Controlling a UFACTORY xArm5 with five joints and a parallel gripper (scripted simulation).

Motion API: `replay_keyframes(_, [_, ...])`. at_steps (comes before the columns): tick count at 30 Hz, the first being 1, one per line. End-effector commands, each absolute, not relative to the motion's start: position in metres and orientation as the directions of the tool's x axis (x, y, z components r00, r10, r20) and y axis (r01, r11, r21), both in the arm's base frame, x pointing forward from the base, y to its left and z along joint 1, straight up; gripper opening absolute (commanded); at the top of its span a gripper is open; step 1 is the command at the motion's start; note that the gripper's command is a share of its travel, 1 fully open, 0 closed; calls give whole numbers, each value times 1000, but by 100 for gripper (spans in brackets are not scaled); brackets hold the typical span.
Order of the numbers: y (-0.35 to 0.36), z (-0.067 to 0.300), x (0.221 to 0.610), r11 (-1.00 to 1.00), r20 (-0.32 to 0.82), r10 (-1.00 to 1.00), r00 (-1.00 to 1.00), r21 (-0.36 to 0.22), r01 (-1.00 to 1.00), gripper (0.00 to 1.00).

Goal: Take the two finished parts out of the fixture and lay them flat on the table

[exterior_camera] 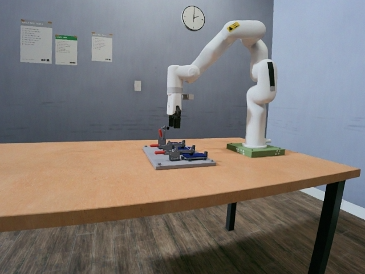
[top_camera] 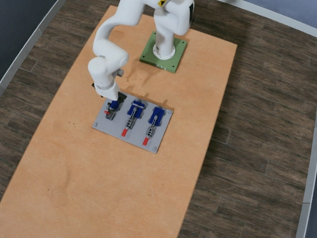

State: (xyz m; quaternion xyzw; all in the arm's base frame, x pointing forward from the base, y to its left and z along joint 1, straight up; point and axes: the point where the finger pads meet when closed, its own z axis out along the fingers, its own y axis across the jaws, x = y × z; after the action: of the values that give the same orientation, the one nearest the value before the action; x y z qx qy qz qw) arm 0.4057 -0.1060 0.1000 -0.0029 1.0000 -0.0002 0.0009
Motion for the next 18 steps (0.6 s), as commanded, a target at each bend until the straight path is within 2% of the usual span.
replay_keyframes(1, [-106,101,399,1000,-6,-6,-1000,-2,-6,100])
replay_keyframes(18, [-106,100,393,1000,-6,-6,-1000,-2,-6,100])
